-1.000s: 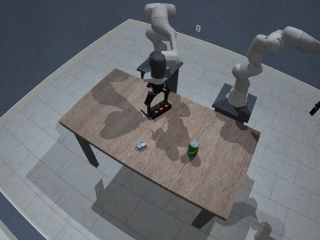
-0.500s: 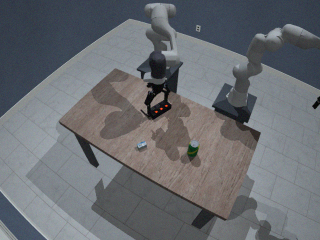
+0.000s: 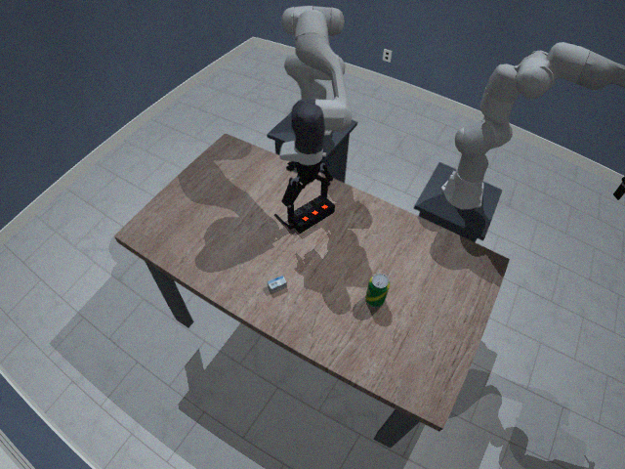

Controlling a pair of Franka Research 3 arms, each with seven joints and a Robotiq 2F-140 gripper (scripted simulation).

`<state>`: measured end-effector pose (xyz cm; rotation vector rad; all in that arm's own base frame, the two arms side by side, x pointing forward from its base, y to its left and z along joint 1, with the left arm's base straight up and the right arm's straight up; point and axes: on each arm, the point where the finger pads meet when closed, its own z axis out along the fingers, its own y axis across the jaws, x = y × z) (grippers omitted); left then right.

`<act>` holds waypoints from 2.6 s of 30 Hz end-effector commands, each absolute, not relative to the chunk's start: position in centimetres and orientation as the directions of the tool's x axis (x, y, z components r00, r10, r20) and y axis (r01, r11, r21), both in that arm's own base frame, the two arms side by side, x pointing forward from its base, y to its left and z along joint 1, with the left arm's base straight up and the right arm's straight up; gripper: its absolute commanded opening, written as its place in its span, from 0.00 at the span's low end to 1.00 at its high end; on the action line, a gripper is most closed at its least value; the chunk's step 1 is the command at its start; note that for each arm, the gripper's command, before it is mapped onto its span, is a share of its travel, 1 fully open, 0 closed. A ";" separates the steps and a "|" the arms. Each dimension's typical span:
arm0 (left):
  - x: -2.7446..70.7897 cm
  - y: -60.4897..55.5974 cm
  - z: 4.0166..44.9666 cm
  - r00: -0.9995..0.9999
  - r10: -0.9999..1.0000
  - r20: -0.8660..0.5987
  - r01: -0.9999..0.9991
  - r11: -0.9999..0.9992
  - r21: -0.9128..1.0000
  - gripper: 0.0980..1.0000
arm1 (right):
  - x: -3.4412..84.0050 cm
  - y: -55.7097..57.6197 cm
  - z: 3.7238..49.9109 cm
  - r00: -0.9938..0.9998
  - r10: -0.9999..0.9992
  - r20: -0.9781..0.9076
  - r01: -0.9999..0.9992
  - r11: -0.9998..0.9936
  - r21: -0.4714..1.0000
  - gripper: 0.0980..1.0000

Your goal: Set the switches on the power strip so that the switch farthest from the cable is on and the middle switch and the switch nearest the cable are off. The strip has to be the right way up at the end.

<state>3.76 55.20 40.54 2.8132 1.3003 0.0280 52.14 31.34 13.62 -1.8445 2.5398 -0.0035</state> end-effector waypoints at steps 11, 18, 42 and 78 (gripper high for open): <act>-0.6 55.4 41.3 0.699 0.715 0.000 0.715 -0.699 0.000 1.00 | 52.1 31.4 13.5 -0.305 -0.952 0.000 -0.952 0.305 0.000 1.00; -0.6 55.4 41.3 0.699 0.715 0.000 0.715 -0.699 0.000 1.00 | 52.1 31.4 13.5 -0.305 -0.952 0.000 -0.952 0.305 0.000 1.00; -0.4 55.4 41.3 0.691 0.723 -0.001 0.723 -0.691 0.004 1.00 | 52.1 31.4 13.5 -0.305 -0.952 0.000 -0.952 0.305 0.000 0.00; -0.4 55.4 41.3 0.691 0.723 -0.001 0.723 -0.691 0.004 1.00 | 52.2 31.3 13.5 -0.805 -0.594 -0.008 -0.594 0.804 0.026 0.00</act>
